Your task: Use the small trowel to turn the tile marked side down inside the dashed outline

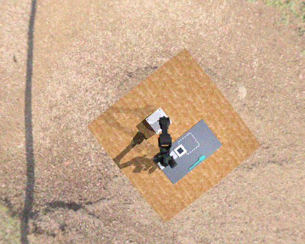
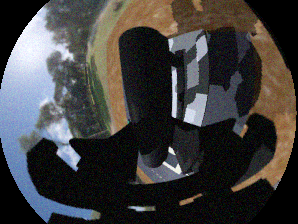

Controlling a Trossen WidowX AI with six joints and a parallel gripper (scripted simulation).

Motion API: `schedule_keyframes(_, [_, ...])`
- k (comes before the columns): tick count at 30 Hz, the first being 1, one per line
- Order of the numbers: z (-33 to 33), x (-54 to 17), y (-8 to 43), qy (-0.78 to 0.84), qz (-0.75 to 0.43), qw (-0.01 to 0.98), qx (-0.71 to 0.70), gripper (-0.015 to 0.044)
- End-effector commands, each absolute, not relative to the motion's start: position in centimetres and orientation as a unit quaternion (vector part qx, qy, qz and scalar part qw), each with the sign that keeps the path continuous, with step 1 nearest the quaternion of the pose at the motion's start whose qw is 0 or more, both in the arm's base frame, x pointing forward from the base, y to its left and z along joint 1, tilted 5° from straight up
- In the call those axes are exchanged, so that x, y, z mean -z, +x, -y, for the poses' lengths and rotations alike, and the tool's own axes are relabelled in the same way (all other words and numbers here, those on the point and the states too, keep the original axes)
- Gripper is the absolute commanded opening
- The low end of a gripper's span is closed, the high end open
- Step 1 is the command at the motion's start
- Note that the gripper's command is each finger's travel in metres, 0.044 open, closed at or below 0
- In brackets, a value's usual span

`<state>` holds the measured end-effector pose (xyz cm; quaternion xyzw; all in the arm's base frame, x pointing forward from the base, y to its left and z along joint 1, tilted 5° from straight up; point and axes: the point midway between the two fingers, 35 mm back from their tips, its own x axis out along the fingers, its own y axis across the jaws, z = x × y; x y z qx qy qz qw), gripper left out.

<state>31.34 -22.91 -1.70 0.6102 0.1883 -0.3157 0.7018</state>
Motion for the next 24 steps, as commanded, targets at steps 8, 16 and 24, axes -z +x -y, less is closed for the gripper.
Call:
schedule_keyframes(8, [21.9, 1.8, 31.7, 0.607, -0.185, 0.707, 0.311, 0.0000])
schedule_keyframes(16, [20.6, 1.9, 31.9, 0.608, -0.186, 0.707, 0.311, 0.0000])
schedule_keyframes(24, [19.3, 2.1, 32.0, 0.608, -0.185, 0.706, 0.311, 0.0000])
